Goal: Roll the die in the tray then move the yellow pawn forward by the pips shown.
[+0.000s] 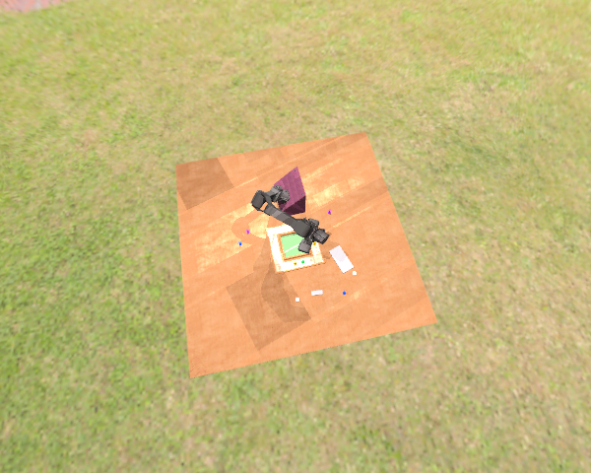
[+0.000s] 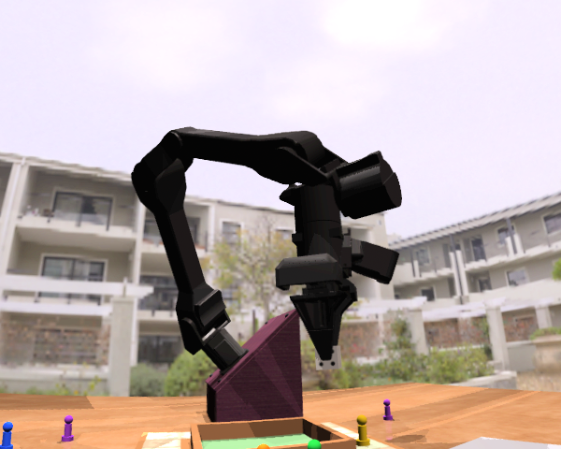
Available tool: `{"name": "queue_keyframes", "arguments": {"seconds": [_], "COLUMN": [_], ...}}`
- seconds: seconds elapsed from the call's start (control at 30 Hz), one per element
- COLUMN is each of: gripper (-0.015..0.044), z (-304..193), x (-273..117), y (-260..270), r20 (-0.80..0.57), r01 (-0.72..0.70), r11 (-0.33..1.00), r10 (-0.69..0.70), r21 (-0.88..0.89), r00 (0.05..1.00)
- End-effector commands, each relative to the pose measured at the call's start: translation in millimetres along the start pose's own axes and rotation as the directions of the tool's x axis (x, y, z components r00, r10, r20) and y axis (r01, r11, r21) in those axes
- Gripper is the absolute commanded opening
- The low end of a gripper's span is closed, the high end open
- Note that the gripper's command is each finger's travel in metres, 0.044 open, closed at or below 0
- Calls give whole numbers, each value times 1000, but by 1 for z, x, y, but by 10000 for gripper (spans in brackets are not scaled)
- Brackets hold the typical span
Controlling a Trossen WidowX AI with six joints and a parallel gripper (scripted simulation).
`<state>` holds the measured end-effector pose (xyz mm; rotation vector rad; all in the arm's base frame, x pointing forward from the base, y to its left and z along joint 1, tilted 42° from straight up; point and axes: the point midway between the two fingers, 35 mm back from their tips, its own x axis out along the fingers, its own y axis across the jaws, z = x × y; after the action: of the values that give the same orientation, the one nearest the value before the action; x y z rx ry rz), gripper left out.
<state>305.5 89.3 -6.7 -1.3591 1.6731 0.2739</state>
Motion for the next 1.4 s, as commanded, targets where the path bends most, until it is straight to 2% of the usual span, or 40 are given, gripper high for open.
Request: {"name": "queue_keyframes", "arguments": {"seconds": [0.0, 0.5, 0.73, 1.03, 1.37], "gripper": [0, 0, 0, 0, 0], "z": [-17, -76, -79, -79, -79], "x": [4, 21, 23, 33, 37], "y": [-4, -7, -6, 3, 6], "r20": [-3, -19, -8, 181, 440], "r01": [4, -1, -12, -102, -87], "r11": [994, 870, 860, 847, 842], "r10": [-5, -10, 9, 226, 364], "r21": [-109, -494, -510, -521, -533], "r00": [1000, 1000, 1000, 957, 821]}}
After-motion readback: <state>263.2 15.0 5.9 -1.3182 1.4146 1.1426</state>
